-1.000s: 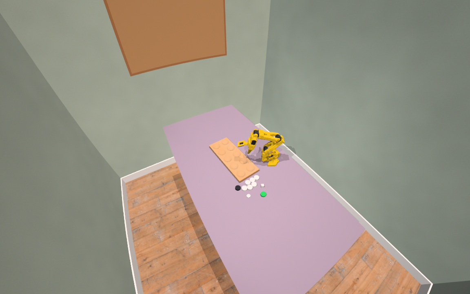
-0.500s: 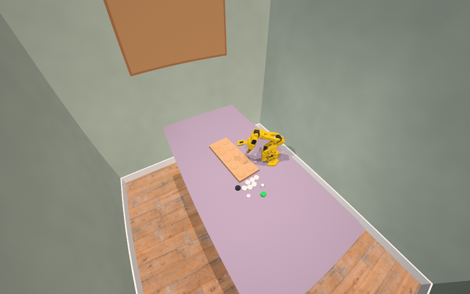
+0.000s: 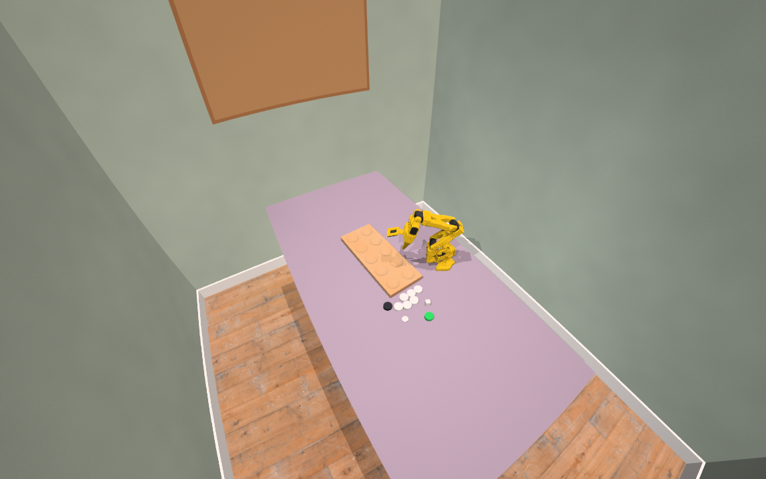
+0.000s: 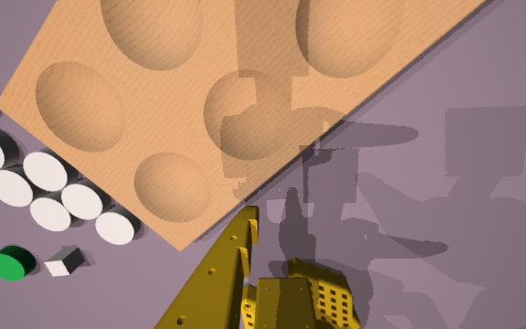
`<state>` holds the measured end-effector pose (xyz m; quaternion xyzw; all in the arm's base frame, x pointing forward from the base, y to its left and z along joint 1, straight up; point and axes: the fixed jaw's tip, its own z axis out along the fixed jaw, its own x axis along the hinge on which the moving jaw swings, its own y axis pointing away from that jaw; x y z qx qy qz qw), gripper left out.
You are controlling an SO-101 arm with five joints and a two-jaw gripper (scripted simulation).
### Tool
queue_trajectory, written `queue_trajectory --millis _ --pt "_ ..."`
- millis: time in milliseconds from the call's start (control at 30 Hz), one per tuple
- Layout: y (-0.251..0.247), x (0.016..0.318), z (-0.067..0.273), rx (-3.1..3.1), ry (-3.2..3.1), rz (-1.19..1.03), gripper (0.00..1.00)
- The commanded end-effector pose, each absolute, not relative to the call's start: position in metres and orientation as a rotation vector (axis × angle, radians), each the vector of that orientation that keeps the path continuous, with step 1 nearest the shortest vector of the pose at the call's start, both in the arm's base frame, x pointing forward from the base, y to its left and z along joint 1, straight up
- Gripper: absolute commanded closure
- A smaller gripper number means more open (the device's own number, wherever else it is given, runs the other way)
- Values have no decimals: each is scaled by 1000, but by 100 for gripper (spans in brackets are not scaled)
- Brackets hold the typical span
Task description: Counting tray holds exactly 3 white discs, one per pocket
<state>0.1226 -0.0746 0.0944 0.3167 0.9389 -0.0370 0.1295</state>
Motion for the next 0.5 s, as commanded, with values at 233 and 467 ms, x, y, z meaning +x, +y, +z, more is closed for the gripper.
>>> queue_trajectory --millis 233,467 --pt "-78 127 103 910 2675 -126 0" --pt "-78 127 102 910 2683 -124 0"
